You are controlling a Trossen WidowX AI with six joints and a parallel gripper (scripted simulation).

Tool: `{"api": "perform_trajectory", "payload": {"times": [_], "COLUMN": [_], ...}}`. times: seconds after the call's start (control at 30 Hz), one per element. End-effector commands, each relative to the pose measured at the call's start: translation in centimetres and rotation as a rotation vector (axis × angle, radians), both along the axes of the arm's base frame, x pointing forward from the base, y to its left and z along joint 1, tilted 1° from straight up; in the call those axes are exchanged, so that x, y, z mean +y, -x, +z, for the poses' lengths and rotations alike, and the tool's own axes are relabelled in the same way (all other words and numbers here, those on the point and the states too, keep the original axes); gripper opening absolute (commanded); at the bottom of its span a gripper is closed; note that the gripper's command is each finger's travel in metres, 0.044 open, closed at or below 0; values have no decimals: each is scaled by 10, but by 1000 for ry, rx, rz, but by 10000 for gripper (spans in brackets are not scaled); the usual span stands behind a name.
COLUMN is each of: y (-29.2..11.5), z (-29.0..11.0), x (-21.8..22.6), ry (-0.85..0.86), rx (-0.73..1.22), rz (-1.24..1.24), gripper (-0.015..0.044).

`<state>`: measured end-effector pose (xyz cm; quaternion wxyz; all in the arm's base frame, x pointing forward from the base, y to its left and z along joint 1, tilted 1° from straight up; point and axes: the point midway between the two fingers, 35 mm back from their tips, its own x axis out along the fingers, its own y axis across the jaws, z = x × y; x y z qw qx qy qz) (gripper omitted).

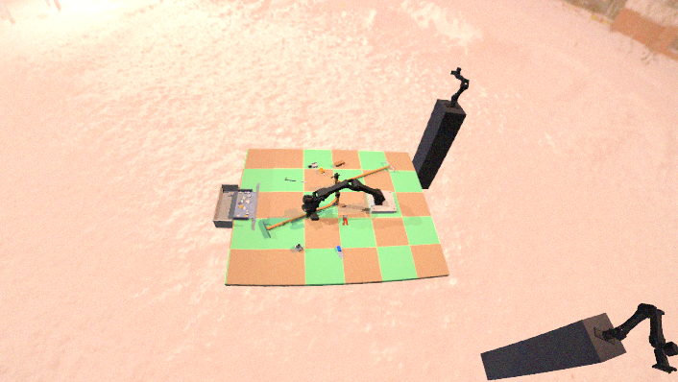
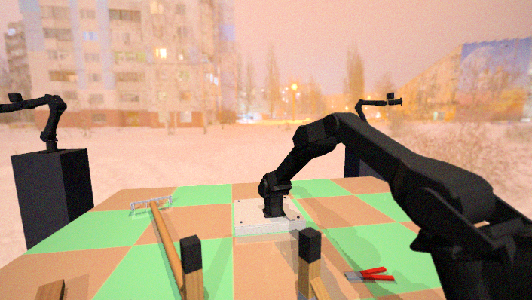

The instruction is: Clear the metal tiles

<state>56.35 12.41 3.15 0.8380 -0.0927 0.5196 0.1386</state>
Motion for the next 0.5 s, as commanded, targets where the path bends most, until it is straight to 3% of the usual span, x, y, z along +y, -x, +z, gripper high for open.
{"api": "perform_trajectory", "payload": {"times": [0.0, 0.47], "y": [-3, -9], "z": [-3, -2], "x": [-10, -23], "ry": [5, 6], "rx": [3, 2], "rz": [-6, -6], "gripper": [0, 0]}}
